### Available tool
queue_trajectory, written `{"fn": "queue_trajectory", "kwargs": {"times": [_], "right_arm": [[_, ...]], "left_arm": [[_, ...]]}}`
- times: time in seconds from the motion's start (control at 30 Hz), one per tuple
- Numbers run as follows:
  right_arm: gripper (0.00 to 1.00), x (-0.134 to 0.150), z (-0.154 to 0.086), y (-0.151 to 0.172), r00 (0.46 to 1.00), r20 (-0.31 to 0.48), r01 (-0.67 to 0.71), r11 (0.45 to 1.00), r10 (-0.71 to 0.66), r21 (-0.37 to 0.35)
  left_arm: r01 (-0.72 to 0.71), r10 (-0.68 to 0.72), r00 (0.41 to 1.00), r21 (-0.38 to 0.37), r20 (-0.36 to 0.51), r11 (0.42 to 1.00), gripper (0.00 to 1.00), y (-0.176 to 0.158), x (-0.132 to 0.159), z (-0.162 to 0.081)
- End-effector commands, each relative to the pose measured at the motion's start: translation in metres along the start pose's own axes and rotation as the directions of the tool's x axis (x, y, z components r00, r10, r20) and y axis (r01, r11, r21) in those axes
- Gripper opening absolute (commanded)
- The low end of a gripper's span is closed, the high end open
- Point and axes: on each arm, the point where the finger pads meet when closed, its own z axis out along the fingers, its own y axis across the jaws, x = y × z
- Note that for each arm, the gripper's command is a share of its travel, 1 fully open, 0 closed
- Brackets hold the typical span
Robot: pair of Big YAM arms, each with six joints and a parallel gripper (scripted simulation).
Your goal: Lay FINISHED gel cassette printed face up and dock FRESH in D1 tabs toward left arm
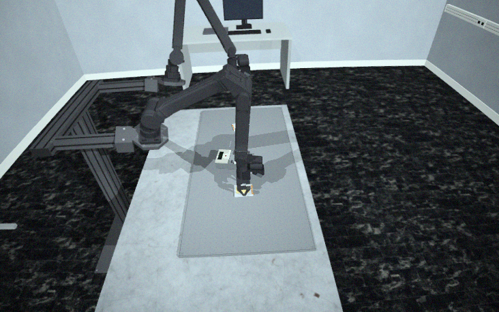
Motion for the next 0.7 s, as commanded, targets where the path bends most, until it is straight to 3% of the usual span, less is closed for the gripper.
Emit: {"fn": "queue_trajectory", "kwargs": {"times": [0.0,0.67], "right_arm": [[0.98,-0.0005,-0.0058,0.0027,1.000,-0.001,-0.002,1.000,0.002,0.000],[0.98,0.0002,-0.0098,0.0023,1.000,-0.002,-0.005,1.000,0.005,0.000]], "left_arm": [[-0.003,0.003,1.000,-0.002,0.011,1.000,1.00,-0.0032,-0.0021,-0.0077],[-0.003,0.003,1.000,-0.002,0.011,1.000,1.00,-0.0032,-0.0021,-0.0077]]}}
